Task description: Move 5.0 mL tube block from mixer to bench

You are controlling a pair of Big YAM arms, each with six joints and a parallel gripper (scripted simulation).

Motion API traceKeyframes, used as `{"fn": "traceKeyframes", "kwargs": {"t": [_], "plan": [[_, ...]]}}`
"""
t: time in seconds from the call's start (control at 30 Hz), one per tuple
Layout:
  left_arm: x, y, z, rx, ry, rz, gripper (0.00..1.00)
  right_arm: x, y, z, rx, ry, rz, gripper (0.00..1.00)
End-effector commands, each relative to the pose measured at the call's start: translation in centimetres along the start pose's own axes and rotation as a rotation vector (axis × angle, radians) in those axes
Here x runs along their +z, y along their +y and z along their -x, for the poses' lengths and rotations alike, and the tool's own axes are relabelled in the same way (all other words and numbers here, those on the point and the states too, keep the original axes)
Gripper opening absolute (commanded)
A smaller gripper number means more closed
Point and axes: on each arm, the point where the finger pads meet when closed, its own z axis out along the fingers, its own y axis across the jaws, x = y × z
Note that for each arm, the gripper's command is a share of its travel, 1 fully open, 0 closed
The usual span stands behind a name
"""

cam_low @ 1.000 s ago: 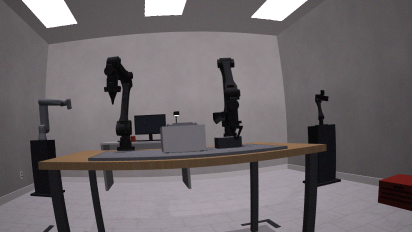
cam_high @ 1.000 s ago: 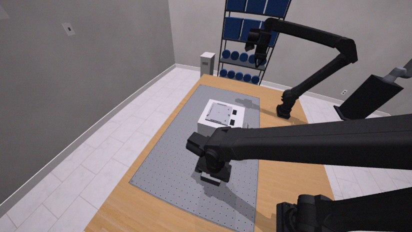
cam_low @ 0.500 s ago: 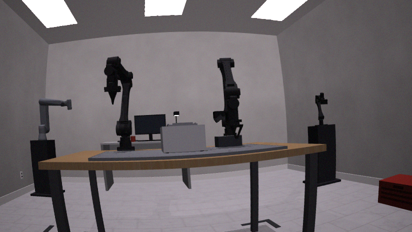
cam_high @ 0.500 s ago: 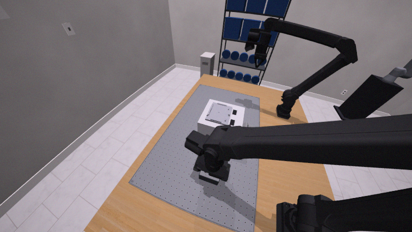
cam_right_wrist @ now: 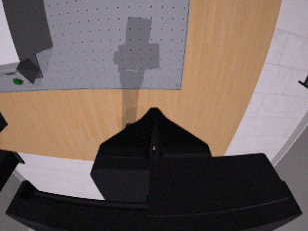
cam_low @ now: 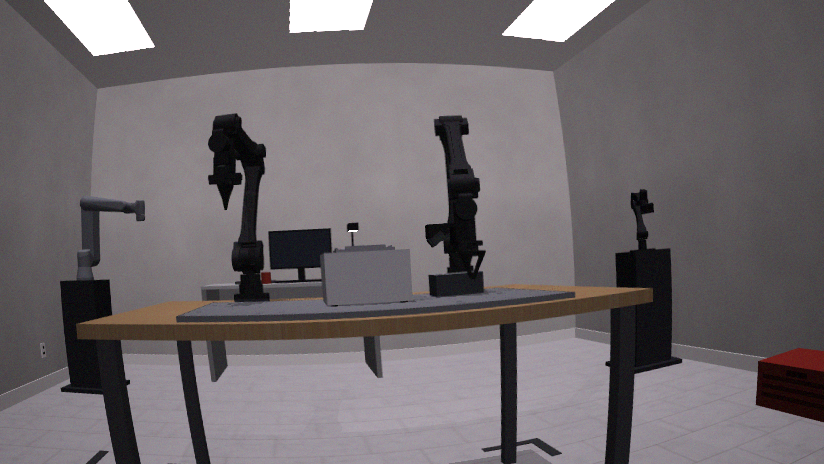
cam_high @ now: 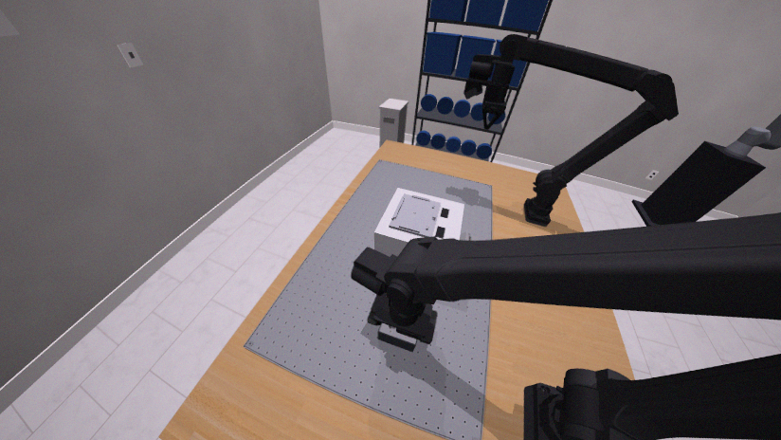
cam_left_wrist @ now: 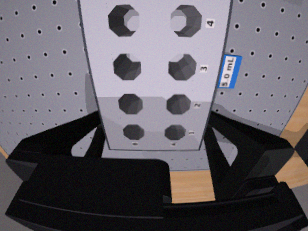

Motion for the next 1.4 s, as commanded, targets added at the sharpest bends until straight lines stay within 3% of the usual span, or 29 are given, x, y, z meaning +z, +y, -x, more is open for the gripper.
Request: {"fn": "traceKeyframes", "kwargs": {"t": [0.0,0.23,1.37], "plan": [[-2.6,3.2,1.1,-0.004,-0.023,0.081,0.0,-1.2,0.1,1.0,-0.003,-0.047,-0.006,0.0],[-2.6,3.2,0.9,-0.007,-0.023,0.084,0.0,-2.3,0.0,1.5,-0.003,-0.073,-0.01,0.0],[-2.3,3.0,0.3,-0.019,-0.024,0.091,0.0,-3.1,0.0,1.9,-0.003,-0.09,-0.011,0.0]]}}
